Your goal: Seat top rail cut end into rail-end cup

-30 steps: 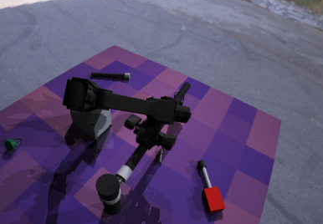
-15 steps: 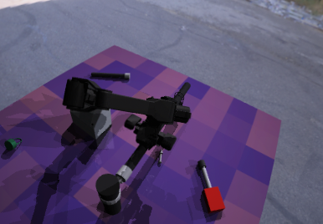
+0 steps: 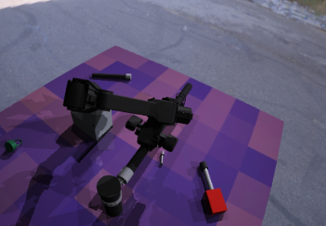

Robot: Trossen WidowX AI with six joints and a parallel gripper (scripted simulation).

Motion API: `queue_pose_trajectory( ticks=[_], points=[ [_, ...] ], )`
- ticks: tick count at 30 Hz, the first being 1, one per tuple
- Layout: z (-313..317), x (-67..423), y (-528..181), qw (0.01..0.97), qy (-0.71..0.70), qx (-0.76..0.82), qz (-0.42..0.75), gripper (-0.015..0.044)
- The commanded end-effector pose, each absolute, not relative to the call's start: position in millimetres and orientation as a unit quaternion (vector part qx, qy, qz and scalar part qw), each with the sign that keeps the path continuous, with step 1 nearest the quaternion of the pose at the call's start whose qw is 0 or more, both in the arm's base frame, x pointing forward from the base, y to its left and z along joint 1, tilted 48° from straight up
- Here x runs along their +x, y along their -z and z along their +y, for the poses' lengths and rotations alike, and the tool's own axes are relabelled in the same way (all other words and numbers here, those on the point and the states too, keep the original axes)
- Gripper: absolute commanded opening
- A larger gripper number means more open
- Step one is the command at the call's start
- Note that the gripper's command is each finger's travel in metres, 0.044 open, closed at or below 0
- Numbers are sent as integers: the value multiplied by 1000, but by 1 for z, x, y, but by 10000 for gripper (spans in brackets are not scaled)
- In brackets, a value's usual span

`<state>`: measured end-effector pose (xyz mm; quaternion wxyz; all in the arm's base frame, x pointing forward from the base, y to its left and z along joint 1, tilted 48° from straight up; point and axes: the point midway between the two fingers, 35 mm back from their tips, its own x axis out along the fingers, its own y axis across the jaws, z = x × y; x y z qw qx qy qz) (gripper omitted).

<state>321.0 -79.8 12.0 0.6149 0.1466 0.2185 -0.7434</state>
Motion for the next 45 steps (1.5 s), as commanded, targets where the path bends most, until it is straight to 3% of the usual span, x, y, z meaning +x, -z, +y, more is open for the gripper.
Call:
queue_pose_trajectory(
  ticks=[1, 45],
  points=[
    [-80, 322, -14, 616, 743, 145, 216, 0],
    [-80, 323, -19, 617, 744, 142, 215, 0]
  ],
)
